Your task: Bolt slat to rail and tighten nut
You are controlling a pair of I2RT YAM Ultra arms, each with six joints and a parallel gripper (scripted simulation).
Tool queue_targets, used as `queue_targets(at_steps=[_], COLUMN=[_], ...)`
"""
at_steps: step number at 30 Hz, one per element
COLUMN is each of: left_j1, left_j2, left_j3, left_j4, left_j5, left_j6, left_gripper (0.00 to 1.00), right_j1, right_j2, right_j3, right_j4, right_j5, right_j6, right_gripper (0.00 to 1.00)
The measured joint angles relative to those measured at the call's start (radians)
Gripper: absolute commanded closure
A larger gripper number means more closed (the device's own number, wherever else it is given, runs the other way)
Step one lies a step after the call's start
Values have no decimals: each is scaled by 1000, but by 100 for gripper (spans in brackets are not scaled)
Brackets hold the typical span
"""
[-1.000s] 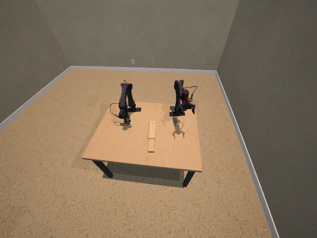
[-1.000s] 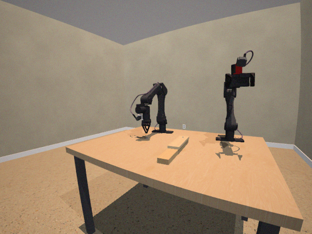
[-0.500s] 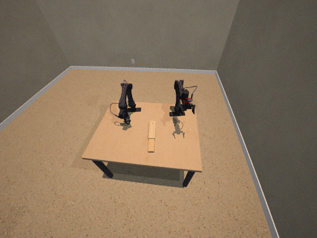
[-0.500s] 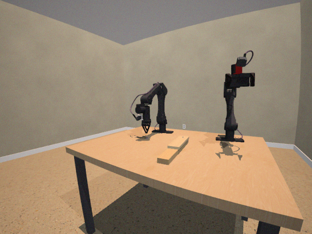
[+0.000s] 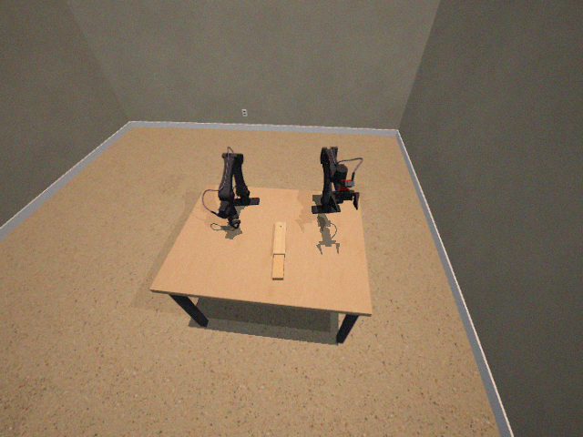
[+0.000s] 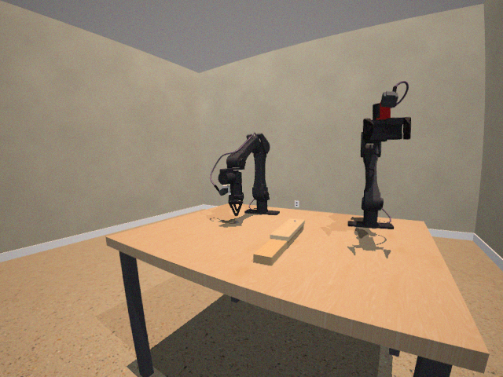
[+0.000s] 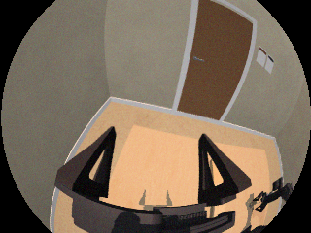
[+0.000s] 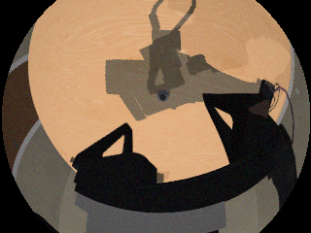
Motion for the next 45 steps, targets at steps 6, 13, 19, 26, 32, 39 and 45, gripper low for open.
queue_targets(at_steps=[6, 13, 19, 26, 32, 39, 45], left_j1=[0, 0, 0, 0, 0, 0, 0], left_j2=[0, 0, 0, 0, 0, 0, 0], left_j3=[0, 0, 0, 0, 0, 0, 0], left_j4=[0, 0, 0, 0, 0, 0, 0], left_j5=[0, 0, 0, 0, 0, 0, 0], left_j6=[0, 0, 0, 0, 0, 0, 0], left_gripper=[0, 0, 0, 0, 0, 0, 0], right_j1=[0, 0, 0, 0, 0, 0, 0], right_j2=[13, 19, 27, 33, 41, 49, 54], right_j3=[-8, -19, -29, -38, -48, -59, -67], right_j4=[15, 34, 50, 67, 83, 101, 117], right_j5=[0, 0, 0, 0, 0, 0, 0], right_j6=[0, 0, 0, 0, 0, 0, 0], right_gripper=[0, 0, 0, 0, 0, 0, 0])
